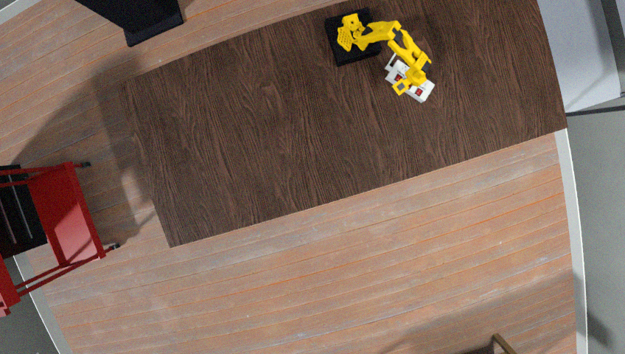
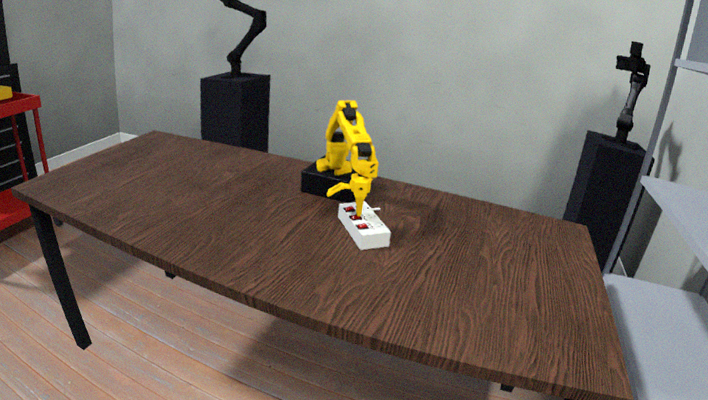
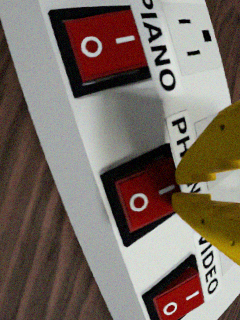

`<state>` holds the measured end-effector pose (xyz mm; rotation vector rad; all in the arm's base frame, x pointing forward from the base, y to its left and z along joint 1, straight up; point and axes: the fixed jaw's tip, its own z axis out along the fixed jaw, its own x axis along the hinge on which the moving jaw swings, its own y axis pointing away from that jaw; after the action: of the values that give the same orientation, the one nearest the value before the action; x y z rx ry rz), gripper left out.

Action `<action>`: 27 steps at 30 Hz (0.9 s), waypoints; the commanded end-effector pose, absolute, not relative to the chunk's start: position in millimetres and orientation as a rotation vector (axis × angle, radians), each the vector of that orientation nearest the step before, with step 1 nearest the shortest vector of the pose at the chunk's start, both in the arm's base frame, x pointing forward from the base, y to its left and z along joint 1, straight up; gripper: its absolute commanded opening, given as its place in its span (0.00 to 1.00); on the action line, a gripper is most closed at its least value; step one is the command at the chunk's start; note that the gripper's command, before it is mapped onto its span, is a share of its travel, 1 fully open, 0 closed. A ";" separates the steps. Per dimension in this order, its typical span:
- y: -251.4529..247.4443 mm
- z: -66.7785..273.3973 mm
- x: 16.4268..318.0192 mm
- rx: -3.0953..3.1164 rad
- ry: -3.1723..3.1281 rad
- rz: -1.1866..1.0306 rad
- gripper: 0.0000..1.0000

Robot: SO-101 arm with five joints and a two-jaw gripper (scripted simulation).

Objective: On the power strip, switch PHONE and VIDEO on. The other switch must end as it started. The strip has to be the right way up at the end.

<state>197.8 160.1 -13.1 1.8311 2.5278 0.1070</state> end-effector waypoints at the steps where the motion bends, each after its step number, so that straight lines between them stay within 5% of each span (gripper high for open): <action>1: 154.8 -30.9 187.0 1.821 2.559 0.007 0.00; 27: 152.1 -37.6 184.1 1.822 2.558 0.007 0.00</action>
<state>196.9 160.3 -16.8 1.8261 2.5255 0.1387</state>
